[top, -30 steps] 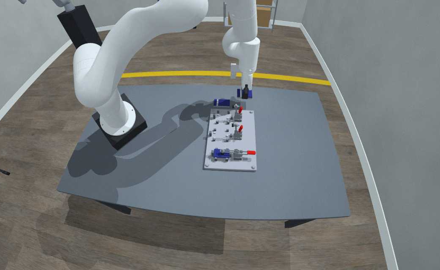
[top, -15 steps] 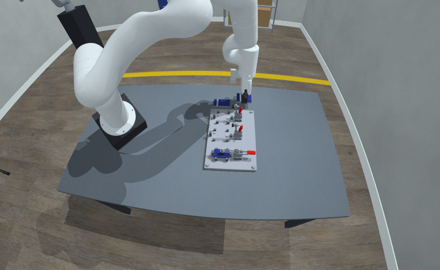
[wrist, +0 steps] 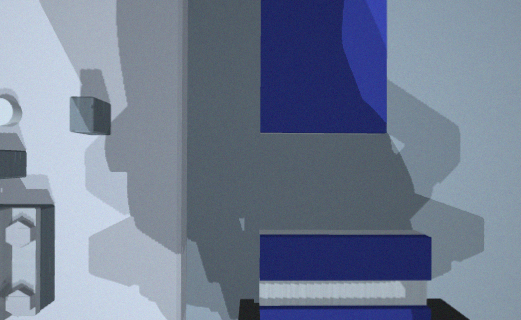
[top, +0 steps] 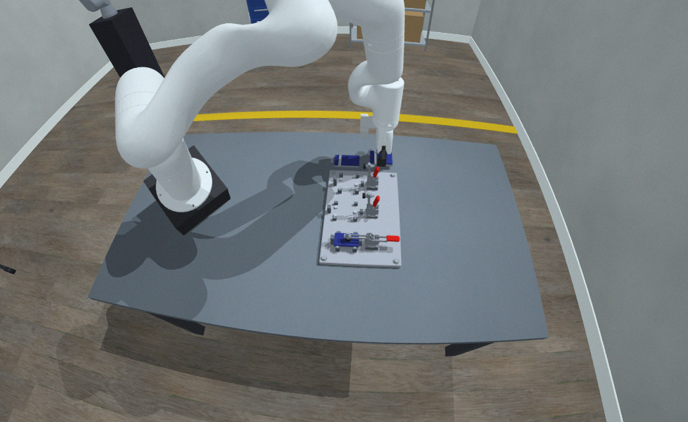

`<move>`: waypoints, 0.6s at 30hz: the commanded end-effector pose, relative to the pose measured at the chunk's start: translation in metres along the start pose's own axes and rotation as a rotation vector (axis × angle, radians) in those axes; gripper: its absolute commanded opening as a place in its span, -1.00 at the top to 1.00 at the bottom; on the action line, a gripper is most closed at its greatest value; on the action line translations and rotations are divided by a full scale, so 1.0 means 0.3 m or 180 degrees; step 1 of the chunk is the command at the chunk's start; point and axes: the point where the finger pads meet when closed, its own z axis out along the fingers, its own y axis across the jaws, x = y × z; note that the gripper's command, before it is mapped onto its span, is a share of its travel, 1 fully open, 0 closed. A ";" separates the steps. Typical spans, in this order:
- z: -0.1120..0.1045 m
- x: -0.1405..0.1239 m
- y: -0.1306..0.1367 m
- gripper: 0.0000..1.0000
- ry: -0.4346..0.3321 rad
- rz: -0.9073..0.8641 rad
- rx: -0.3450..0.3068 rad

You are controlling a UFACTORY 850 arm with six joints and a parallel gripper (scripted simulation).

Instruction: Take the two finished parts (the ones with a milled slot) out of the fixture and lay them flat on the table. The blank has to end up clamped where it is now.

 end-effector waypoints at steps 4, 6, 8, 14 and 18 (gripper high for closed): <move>0.011 -0.003 0.001 1.00 -0.0006 0.0001 -0.0003; 0.014 -0.003 0.001 1.00 -0.0006 0.0001 -0.0003; 0.015 -0.003 0.001 1.00 -0.0006 0.0001 -0.0003; 0.015 -0.003 0.001 1.00 -0.0006 0.0001 -0.0003; 0.015 -0.003 0.001 1.00 -0.0006 0.0001 -0.0003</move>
